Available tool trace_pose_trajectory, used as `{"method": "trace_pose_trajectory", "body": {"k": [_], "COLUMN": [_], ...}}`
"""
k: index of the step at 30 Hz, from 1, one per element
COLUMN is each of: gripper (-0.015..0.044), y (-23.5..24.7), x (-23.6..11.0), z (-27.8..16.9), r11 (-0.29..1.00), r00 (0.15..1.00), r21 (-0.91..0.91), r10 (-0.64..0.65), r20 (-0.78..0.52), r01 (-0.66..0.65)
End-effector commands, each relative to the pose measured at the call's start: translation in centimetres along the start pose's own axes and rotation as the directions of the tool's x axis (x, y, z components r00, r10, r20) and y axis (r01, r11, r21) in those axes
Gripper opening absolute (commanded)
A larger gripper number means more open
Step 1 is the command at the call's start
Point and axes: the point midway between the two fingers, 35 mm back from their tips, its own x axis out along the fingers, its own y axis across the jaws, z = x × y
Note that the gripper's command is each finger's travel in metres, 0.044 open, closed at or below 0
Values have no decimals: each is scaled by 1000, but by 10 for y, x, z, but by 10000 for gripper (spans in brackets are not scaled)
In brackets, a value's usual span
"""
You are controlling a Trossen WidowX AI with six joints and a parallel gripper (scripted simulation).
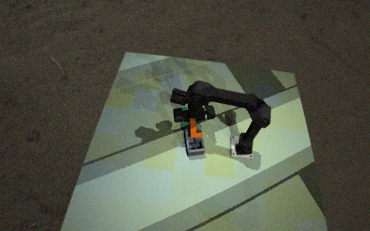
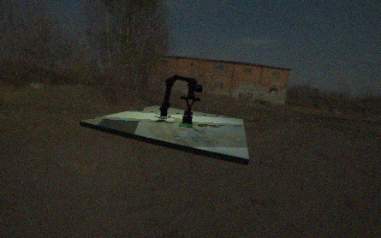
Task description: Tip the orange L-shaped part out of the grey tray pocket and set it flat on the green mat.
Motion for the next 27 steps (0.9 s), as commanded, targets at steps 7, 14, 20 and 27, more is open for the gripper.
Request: {"method": "trace_pose_trajectory", "body": {"k": [7,14,20,27], "gripper": [0,0,0,0], "y": [-3,-5,-8,-9], "x": [-1,-2,-2,-1], "z": [46,77,105,111], "r11": [1000,1000,1000,1000], "r00": [1000,1000,1000,1000], "r21": [-2,-2,-2,-2], "r10": [3,2,2,2], "r20": [7,10,12,12], "r01": [-3,-2,-2,-2]}}
